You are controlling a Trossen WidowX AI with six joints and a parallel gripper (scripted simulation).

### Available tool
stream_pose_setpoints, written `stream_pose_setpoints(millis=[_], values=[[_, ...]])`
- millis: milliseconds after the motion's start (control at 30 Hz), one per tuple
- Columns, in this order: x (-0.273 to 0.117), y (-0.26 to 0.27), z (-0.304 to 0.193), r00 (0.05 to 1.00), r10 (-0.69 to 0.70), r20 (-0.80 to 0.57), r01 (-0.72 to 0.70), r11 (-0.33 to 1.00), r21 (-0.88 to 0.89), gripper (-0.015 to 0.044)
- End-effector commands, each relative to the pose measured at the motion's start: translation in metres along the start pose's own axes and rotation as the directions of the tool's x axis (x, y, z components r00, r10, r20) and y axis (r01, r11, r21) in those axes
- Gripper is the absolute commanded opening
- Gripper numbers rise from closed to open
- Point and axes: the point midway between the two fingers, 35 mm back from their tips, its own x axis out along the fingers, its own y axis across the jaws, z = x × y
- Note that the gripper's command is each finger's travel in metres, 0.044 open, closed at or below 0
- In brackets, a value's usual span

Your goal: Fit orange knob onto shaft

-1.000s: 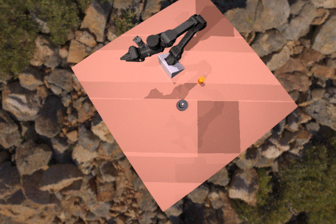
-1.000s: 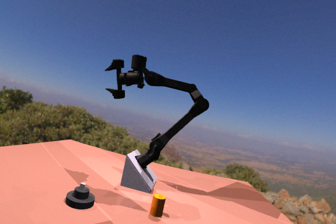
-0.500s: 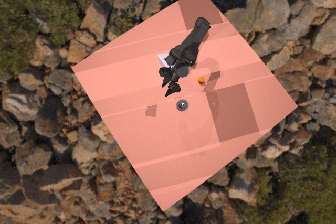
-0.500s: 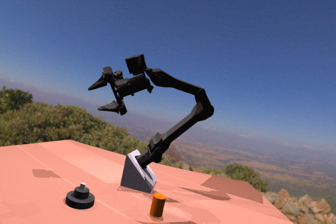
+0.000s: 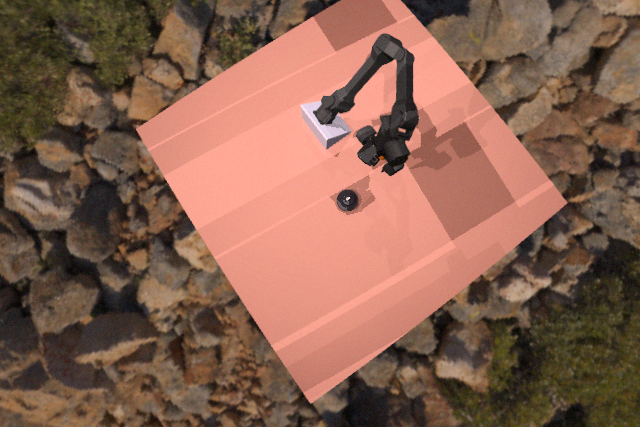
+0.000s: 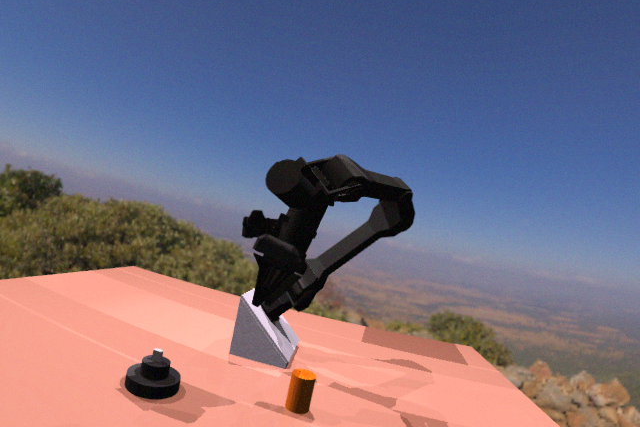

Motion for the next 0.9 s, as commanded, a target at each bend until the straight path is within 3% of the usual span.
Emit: stream_pose_setpoints(millis=[0, 200, 433, 867], values=[[0.011, -0.014, -0.056, 0.980, -0.118, -0.157, 0.102, 0.989, -0.105, 0.0440], [0.012, -0.019, -0.089, 0.962, -0.170, -0.213, 0.141, 0.980, -0.142, 0.0440], [0.044, -0.025, -0.096, 0.962, -0.169, -0.215, 0.140, 0.980, -0.143, 0.0440], [0.064, -0.029, -0.099, 0.962, -0.169, -0.215, 0.140, 0.980, -0.143, 0.0440]])
